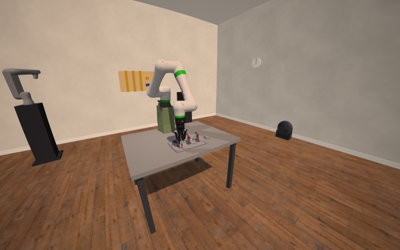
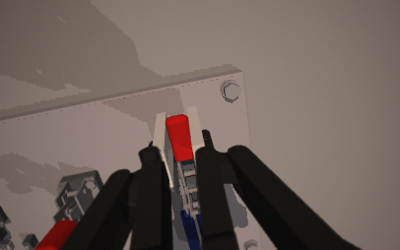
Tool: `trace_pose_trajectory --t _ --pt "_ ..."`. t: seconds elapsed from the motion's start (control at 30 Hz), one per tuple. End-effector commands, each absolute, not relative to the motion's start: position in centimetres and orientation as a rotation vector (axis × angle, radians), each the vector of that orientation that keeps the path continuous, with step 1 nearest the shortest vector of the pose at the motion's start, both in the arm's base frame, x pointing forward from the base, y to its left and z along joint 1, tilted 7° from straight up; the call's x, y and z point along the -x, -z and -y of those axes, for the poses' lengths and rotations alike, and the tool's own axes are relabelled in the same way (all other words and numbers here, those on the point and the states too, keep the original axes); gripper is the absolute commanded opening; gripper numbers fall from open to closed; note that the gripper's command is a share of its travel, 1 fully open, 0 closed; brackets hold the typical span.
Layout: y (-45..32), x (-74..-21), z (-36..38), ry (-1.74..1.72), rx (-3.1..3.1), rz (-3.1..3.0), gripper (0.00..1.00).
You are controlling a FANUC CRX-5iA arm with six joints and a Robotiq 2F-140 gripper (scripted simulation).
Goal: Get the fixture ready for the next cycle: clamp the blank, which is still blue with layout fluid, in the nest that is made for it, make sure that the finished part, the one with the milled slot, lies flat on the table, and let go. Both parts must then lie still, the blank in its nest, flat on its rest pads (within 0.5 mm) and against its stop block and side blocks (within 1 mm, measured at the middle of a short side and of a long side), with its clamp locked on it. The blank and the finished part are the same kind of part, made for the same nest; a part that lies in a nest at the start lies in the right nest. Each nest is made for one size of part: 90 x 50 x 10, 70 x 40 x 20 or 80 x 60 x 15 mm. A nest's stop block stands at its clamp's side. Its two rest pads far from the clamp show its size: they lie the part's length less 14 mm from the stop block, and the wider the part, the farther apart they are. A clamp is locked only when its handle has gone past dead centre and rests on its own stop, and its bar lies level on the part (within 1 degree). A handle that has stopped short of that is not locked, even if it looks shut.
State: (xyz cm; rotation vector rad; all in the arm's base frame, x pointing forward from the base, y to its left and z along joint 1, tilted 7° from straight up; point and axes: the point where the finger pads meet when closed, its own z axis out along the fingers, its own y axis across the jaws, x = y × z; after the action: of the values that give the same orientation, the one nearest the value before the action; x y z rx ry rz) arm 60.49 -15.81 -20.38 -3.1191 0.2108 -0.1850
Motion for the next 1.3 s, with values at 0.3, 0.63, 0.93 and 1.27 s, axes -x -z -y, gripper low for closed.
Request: trace_pose_trajectory --t 0.3,0.63,0.93,1.27 --pt "20.53 -60.48 15.82 0.183 3.119 -0.211 0.00" --pt "20.53 -60.48 15.82 0.183 3.119 -0.211 0.28" --pt "20.53 -60.48 15.82 0.183 3.119 -0.211 0.28" --pt "20.53 -60.48 15.82 0.183 3.119 -0.211 0.28"
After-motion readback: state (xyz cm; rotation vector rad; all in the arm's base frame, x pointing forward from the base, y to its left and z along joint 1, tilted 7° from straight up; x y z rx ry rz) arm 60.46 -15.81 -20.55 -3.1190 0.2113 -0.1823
